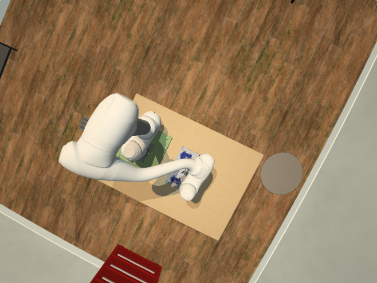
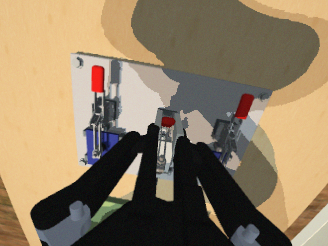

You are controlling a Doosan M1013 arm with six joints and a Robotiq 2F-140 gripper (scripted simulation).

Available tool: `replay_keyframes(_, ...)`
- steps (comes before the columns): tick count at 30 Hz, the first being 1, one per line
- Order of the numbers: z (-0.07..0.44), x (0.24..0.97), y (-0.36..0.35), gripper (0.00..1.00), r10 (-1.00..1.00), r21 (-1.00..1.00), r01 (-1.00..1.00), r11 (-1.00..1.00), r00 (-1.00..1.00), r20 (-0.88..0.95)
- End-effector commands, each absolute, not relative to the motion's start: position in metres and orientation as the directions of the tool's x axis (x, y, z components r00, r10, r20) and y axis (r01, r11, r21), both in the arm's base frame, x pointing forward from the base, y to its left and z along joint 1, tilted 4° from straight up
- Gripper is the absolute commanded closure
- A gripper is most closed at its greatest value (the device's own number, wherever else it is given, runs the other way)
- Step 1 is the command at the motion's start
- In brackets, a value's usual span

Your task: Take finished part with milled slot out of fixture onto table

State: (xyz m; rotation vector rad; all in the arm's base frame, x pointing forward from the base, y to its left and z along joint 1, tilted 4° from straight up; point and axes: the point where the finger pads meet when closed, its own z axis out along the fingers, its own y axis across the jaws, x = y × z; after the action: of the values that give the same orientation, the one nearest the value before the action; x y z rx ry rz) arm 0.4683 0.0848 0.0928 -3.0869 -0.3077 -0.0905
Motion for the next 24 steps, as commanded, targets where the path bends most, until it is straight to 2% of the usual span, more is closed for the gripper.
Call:
replay_keyframes(1, 0.0928, 0.4664, 0.0844, 0.89, 0.196, -0.032, 0.198, -0.980, 0.979, 0.061)
replay_keyframes(24, 0.0924, 0.4593, 0.0830, 0.89, 0.196, -0.032, 0.198, -0.980, 0.979, 0.061)
